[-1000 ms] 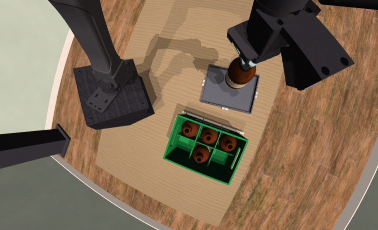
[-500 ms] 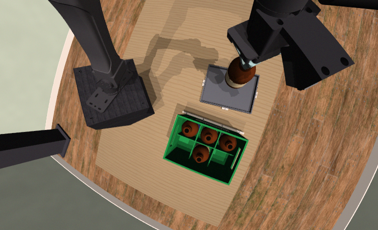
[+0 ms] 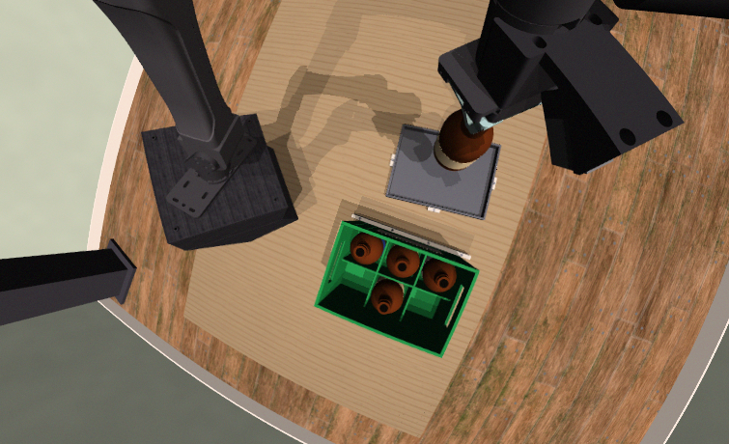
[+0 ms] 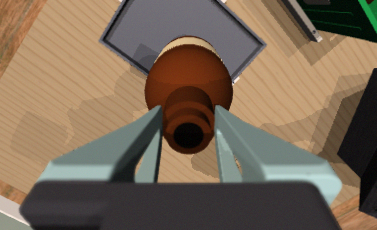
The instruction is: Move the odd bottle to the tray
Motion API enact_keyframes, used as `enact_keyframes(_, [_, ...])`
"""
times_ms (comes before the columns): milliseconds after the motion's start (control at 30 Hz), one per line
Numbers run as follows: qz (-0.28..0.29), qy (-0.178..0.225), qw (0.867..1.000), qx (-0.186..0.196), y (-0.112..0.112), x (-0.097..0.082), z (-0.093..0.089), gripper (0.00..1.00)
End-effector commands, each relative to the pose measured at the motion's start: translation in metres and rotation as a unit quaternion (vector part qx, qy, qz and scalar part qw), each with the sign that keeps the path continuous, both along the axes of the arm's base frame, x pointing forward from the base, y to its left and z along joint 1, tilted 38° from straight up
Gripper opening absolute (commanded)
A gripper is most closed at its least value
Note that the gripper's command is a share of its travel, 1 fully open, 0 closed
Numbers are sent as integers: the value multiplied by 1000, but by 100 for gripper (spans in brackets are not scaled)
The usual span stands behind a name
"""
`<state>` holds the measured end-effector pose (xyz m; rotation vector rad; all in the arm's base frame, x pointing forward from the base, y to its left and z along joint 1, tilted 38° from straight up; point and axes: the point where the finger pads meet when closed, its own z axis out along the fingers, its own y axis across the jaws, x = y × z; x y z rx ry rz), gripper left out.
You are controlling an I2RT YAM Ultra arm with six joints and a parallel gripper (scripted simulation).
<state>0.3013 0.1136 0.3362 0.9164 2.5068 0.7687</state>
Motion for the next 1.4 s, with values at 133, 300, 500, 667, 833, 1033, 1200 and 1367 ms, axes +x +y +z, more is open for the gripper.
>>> enact_keyframes(133, [-9, -41, 999, 5, -6, -9, 27, 0])
enact_keyframes(300, [-8, -46, 999, 6, -4, -7, 28, 0])
enact_keyframes(500, [-9, -50, 999, 7, -3, -4, 28, 0])
enact_keyframes(667, [-8, -35, 999, 4, -1, -3, 14, 0])
enact_keyframes(833, [-5, -29, 1000, 3, 3, -3, 7, 0])
enact_keyframes(1033, [-4, -29, 1000, 3, 7, 0, 2, 0])
enact_keyframes(1200, [-4, -29, 1000, 3, 11, 4, -5, 0])
enact_keyframes(1367, [-6, -29, 1000, 3, 16, 9, -14, 0])
